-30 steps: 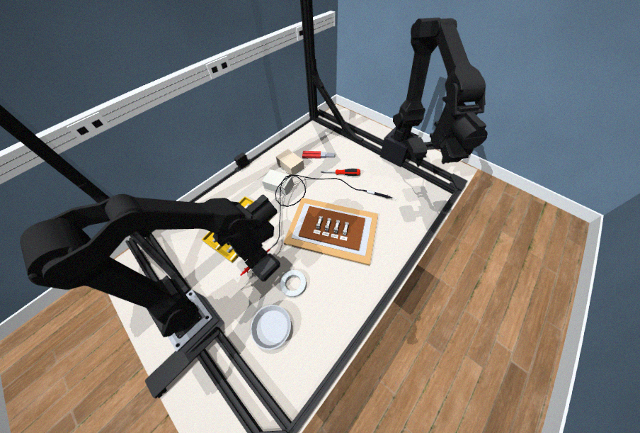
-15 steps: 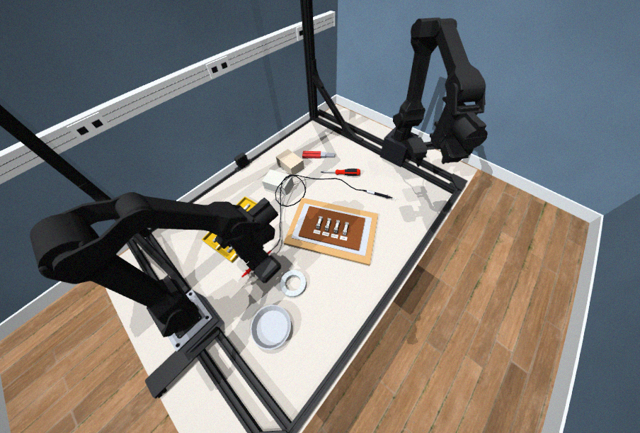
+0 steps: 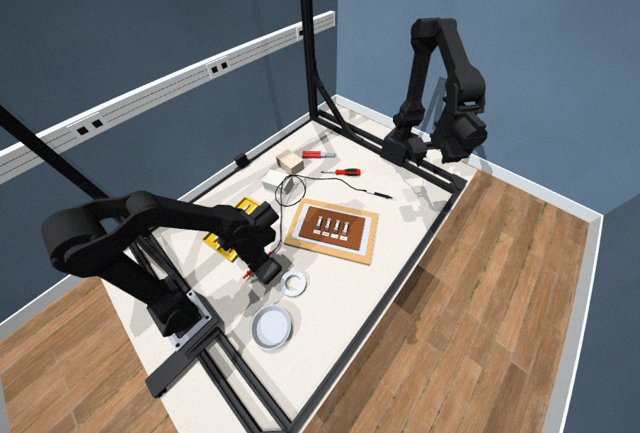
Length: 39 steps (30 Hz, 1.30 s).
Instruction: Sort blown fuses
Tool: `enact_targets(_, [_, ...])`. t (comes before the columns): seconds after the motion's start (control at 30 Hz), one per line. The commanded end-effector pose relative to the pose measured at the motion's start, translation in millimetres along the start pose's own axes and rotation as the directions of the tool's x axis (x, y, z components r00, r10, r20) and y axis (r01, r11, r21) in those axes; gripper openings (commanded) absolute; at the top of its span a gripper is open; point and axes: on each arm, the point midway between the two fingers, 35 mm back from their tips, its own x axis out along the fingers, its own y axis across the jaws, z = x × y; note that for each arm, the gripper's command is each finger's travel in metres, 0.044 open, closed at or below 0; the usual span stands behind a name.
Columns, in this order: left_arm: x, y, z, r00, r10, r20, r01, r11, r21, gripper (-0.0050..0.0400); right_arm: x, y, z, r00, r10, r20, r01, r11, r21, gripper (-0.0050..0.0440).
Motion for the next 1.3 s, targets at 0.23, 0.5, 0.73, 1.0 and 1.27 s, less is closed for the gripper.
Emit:
enact_targets(0.23, [-5.5,0.7,3.4,1.000,0.001,0.022,-0.001,1.000,-0.006,0.0400,9.9,-0.4,-1.4,1.000,0.002,-0.004,-0.002,1.000,0.007,-0.0050])
enact_targets(0.5, [-5.5,0.7,3.4,1.000,0.001,0.022,-0.001,1.000,-0.006,0.0400,6.4,-0.2,3.3,1.000,0.001,0.013,-0.001,1.000,0.003,-0.0050])
enact_targets(0.73, [-5.5,0.7,3.4,1.000,0.001,0.022,-0.001,1.000,-0.006,0.0400,6.4,-0.2,3.3,1.000,0.001,0.013,-0.001,1.000,0.003,0.0154])
enact_targets(1.0, [-5.5,0.7,3.4,1.000,0.001,0.022,-0.001,1.000,-0.006,0.0400,6.4,-0.2,3.3,1.000,0.001,0.013,-0.001,1.000,0.003,0.0154])
enact_targets(1.27, [-5.5,0.7,3.4,1.000,0.001,0.022,-0.001,1.000,-0.006,0.0400,-5.3,-0.4,7.9,1.000,0.002,0.030,-0.002,1.000,0.007,0.0154])
